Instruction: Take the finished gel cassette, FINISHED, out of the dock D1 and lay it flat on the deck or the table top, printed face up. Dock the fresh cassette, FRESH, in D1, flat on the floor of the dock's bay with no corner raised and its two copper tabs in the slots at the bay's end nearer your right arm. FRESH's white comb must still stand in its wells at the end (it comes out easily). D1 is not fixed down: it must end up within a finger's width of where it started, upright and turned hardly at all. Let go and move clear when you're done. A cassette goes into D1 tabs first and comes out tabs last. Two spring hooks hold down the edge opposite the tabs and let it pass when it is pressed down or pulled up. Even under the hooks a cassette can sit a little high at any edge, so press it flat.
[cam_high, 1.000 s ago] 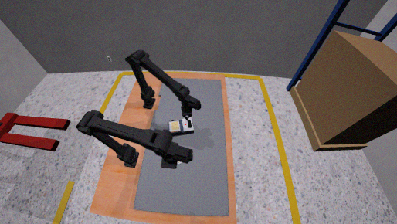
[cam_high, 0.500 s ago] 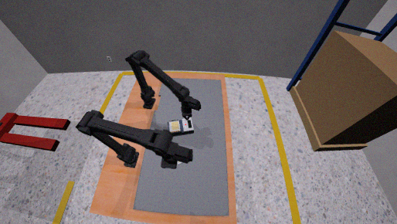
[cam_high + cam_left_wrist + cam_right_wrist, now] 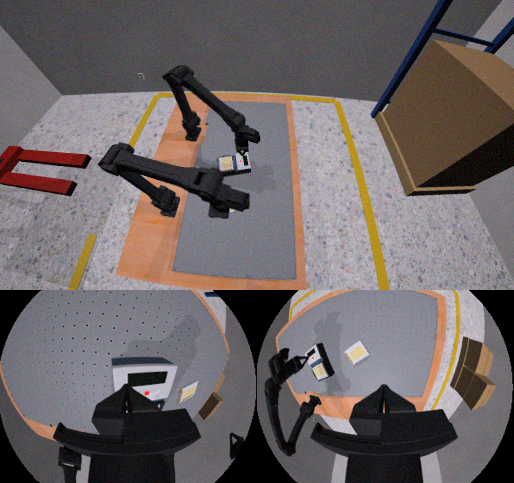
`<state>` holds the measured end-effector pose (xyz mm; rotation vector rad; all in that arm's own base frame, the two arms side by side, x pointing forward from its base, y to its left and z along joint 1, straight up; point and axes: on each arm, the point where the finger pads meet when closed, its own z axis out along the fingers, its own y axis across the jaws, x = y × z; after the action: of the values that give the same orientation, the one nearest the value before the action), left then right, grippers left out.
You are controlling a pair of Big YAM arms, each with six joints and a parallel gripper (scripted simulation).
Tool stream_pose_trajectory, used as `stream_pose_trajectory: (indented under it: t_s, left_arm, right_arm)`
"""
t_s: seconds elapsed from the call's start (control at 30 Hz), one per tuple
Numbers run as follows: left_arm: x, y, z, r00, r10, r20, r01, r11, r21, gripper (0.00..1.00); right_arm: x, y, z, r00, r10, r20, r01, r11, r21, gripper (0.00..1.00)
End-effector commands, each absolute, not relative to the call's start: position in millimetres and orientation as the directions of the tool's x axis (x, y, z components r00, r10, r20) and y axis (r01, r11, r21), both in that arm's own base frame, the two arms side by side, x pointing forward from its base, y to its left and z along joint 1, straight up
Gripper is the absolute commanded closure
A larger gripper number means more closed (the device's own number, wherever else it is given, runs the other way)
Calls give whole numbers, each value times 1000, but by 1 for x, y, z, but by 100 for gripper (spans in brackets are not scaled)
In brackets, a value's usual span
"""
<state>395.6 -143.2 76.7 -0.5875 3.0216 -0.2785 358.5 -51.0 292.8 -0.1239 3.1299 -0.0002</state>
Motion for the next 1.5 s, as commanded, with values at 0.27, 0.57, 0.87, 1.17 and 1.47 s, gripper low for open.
stream_pose_trajectory:
  t_s: [0.27, 0.57, 0.87, 1.17, 1.47]
  left_arm:
    - [401, -142, 69, -920, -391, -21, -380, 906, -186, 100]
    - [399, -142, 66, -920, -391, -21, -380, 906, -186, 100]
    - [397, -141, 64, -920, -391, -21, -380, 906, -186, 100]
    - [394, -140, 62, -920, -391, -21, -380, 906, -186, 100]
    - [391, -138, 59, -920, -391, -21, -380, 906, -186, 100]
  right_arm:
    - [355, -54, 293, -997, -73, 0, -73, 997, 0, 100]
    - [355, -54, 293, -997, -73, 0, -73, 997, 0, 100]
    - [355, -54, 293, -997, -73, 0, -73, 997, 0, 100]
    - [355, -54, 293, -997, -73, 0, -73, 997, 0, 100]
    - [355, -54, 293, -997, -73, 0, -73, 997, 0, 100]
